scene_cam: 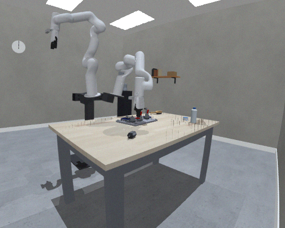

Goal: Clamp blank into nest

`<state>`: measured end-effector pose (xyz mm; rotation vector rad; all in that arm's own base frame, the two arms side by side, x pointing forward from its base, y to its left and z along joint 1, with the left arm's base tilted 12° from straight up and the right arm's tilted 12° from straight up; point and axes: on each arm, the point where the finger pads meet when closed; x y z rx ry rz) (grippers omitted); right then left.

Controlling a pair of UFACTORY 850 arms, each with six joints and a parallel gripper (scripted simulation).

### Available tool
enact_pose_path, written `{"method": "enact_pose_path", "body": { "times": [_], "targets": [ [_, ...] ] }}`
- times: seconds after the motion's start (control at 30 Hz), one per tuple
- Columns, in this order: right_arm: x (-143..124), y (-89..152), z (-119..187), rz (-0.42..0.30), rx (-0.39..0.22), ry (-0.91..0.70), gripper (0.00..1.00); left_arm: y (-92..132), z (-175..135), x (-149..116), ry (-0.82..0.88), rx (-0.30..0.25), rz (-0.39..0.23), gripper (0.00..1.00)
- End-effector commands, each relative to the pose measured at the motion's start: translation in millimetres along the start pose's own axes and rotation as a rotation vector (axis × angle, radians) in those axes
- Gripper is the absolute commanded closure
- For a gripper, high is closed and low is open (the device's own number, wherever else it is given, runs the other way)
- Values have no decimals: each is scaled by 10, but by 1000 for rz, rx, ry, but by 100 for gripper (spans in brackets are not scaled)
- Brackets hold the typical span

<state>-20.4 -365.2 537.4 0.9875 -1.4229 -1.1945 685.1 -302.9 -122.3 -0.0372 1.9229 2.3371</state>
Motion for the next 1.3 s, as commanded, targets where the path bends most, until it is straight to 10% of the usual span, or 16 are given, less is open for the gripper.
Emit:
{"method": "enact_pose_path", "body": {
  "times": [0.0, 1.27],
  "targets": [
    [4, 9, 0, 2, 0, 0, 0, 12, -5, -14, 0, 1, -3, 100],
    [4, 9, 0, 2, 0, 0, 0, -24, -5, -14, 0, 1, -3, 100]
  ]
}}
Point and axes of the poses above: on each arm, the point where the finger pads meet when closed, its own y axis back along the fingers, its own z axis across the jaws, x = y × z, and after that the axes turned 7 degrees about -y, right-handed
